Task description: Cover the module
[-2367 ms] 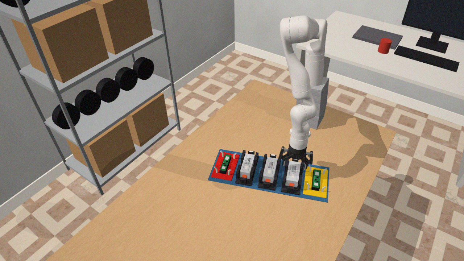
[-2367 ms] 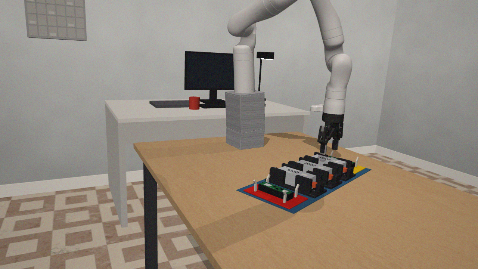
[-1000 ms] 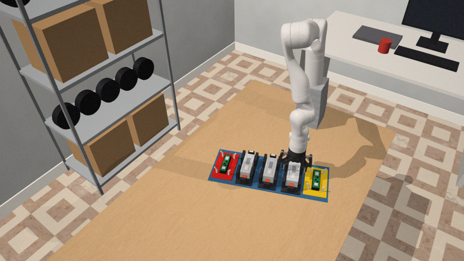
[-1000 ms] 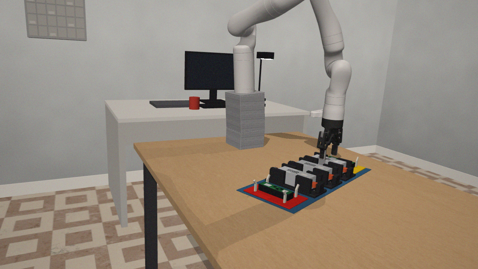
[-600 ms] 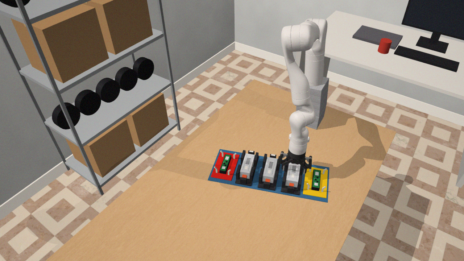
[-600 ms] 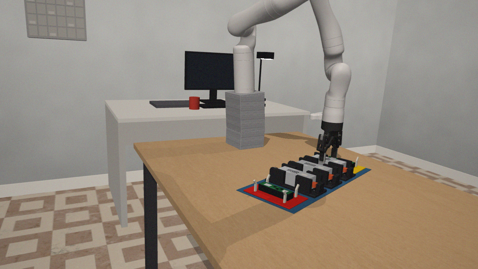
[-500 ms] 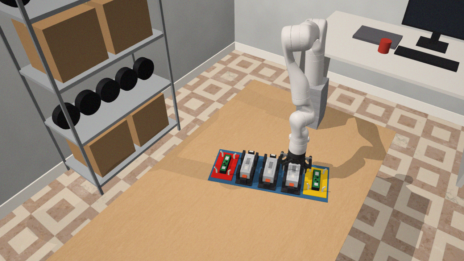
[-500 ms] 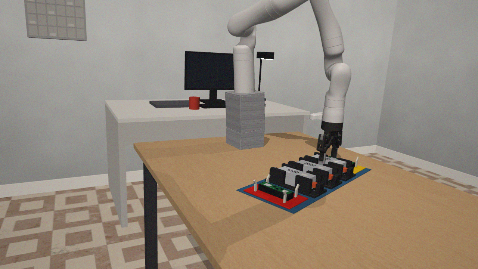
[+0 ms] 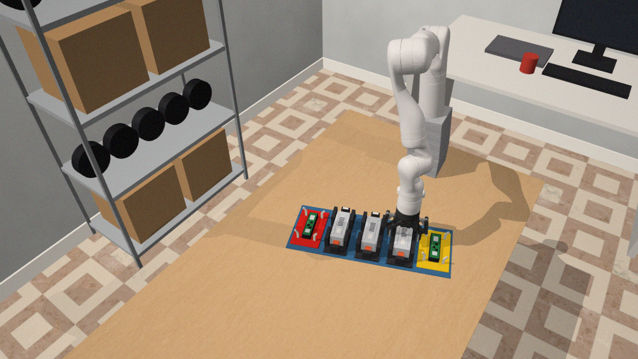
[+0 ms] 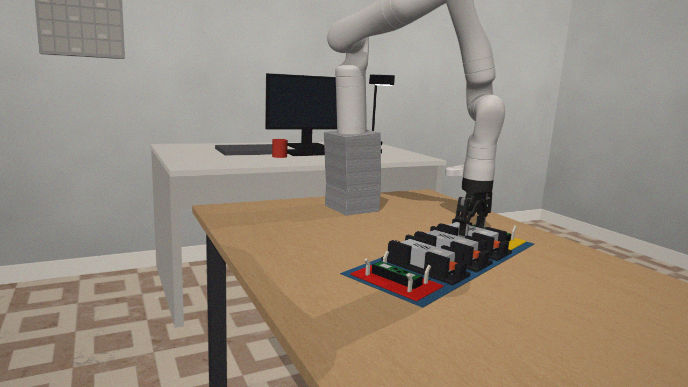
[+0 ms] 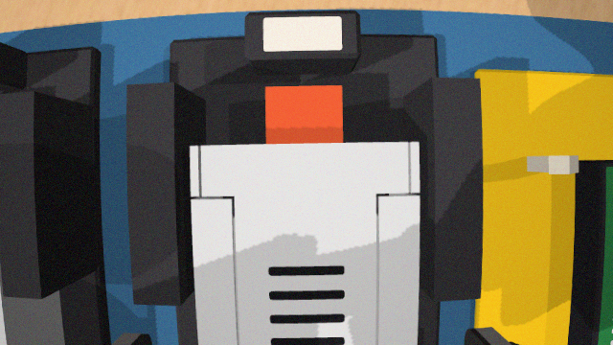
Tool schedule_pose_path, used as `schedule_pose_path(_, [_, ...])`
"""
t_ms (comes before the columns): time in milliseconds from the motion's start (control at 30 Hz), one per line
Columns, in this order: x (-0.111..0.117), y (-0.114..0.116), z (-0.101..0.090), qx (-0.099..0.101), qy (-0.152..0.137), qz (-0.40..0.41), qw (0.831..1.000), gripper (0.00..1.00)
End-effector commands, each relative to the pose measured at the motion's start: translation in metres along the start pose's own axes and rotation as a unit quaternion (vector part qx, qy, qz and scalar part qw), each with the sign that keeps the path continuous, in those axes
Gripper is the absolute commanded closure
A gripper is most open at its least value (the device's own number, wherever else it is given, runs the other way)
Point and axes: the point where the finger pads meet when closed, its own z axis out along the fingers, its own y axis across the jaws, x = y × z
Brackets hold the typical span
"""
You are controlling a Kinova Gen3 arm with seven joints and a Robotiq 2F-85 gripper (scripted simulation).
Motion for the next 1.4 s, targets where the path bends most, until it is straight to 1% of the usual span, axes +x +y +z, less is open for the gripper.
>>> schedule_pose_path(0, [-0.001,0.0,-0.001,0.0,-0.001,0.0,1.0,0.0])
schedule_pose_path(400, [-0.001,0.0,0.009,0.0,-0.001,0.0,1.0,0.0])
schedule_pose_path(633, [-0.001,0.0,0.009,0.0,-0.001,0.0,1.0,0.0])
schedule_pose_path(667, [-0.001,0.0,0.009,0.0,-0.001,0.0,1.0,0.3])
schedule_pose_path(1367, [-0.001,0.0,0.009,0.0,-0.001,0.0,1.0,0.3])
